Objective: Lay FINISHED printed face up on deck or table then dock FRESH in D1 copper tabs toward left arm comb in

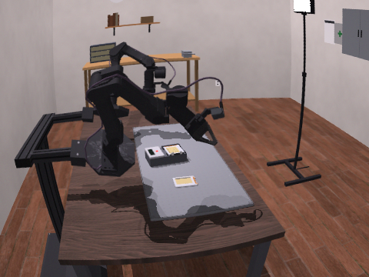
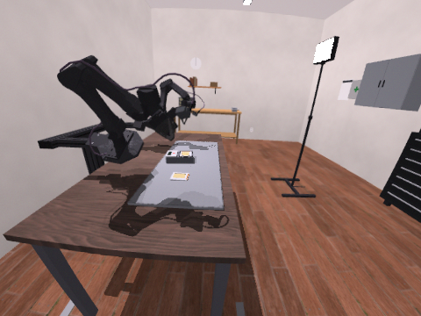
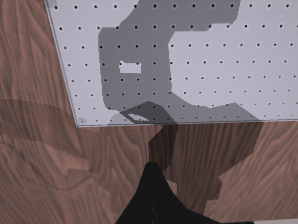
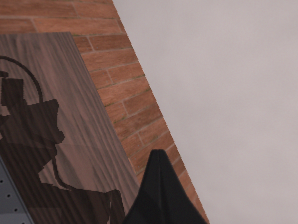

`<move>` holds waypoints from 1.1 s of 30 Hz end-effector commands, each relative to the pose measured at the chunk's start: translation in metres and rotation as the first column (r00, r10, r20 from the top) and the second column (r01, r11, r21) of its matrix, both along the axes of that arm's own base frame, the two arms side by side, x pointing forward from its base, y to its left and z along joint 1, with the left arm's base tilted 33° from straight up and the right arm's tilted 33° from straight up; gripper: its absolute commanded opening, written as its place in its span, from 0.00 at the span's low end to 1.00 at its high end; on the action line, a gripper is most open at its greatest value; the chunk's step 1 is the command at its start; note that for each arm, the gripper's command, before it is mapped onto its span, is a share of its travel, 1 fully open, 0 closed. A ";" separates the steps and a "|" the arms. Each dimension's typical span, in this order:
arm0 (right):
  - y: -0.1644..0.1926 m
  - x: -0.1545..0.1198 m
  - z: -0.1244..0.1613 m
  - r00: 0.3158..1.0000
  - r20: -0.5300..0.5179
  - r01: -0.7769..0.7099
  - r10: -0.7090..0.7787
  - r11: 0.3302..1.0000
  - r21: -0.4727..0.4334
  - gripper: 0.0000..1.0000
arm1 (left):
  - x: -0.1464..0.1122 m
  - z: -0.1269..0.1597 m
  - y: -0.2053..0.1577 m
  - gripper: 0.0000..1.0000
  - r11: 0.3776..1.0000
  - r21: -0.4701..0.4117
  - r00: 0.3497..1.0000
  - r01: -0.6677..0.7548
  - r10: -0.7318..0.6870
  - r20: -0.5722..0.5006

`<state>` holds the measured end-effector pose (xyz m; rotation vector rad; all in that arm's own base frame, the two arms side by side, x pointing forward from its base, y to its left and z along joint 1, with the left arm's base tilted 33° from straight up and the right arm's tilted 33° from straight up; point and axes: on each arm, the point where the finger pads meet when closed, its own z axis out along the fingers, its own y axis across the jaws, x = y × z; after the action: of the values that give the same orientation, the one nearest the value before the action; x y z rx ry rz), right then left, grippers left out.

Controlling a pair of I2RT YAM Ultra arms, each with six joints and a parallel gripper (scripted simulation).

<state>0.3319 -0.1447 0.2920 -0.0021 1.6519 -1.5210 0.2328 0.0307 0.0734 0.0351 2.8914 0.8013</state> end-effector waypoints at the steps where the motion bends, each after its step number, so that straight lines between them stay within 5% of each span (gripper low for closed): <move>1: 0.012 0.016 0.003 0.994 -0.021 -0.106 0.108 0.990 0.089 0.00 | 0.002 0.000 -0.001 0.00 1.000 0.014 1.000 0.008 -0.008 0.013; 14: 0.039 0.042 -0.050 0.969 -0.134 -0.172 0.208 0.954 0.244 0.00 | 0.002 0.000 -0.001 0.00 1.000 0.014 1.000 0.008 -0.008 0.013; 33: 0.071 0.042 -0.117 0.904 -0.309 -0.114 0.296 0.862 0.493 0.00 | 0.002 0.000 -0.001 0.00 1.000 0.014 1.000 0.008 -0.008 0.013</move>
<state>0.3692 -0.0853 0.1788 -0.2285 2.1507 -1.0509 0.2328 0.0308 0.0735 0.0344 2.8911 0.8014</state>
